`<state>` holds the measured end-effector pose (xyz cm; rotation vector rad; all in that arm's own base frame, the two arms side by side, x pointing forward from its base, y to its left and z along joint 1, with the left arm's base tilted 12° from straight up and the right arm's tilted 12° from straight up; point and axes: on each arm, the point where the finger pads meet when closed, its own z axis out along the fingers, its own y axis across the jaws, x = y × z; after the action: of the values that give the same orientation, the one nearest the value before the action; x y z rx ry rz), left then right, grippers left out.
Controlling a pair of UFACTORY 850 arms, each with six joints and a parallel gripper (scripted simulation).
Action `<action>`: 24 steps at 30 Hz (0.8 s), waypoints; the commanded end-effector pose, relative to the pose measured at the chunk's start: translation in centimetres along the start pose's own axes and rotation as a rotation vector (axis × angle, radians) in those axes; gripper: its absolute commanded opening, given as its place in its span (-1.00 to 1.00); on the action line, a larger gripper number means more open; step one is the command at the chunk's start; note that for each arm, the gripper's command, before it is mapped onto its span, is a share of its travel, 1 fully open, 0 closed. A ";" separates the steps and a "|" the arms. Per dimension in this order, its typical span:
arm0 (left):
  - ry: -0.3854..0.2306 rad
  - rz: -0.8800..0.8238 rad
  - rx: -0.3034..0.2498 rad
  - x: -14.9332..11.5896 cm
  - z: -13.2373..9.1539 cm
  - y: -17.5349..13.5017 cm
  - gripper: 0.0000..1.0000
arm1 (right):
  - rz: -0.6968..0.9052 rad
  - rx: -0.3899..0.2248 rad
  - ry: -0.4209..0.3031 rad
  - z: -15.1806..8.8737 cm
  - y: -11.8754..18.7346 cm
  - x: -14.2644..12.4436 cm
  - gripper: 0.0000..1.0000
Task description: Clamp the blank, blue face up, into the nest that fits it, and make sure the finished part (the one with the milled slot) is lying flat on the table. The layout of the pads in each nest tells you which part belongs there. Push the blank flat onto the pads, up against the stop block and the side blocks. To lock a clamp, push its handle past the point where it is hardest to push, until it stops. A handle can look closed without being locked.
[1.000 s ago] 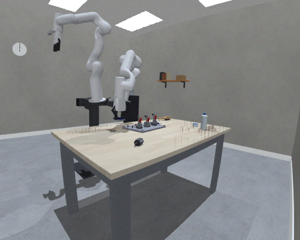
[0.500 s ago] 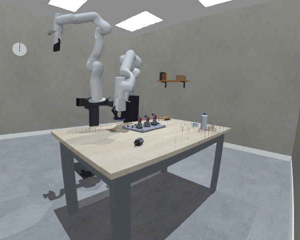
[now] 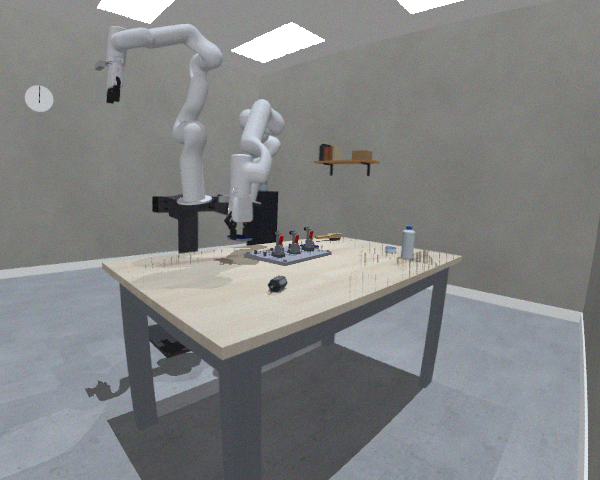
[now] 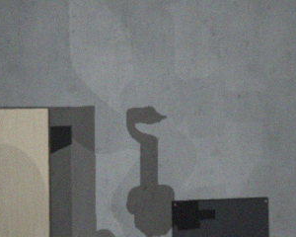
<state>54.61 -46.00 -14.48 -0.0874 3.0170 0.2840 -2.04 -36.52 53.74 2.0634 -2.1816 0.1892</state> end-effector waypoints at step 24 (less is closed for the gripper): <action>-0.002 0.000 0.002 -0.2 0.2 5.0 -1.00 | 0.000 0.000 0.002 -0.1 0.0 0.0 1.00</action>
<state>54.39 -41.64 -13.95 -0.0876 3.0189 0.2858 -2.04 -36.52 53.74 2.0634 -2.1816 0.1892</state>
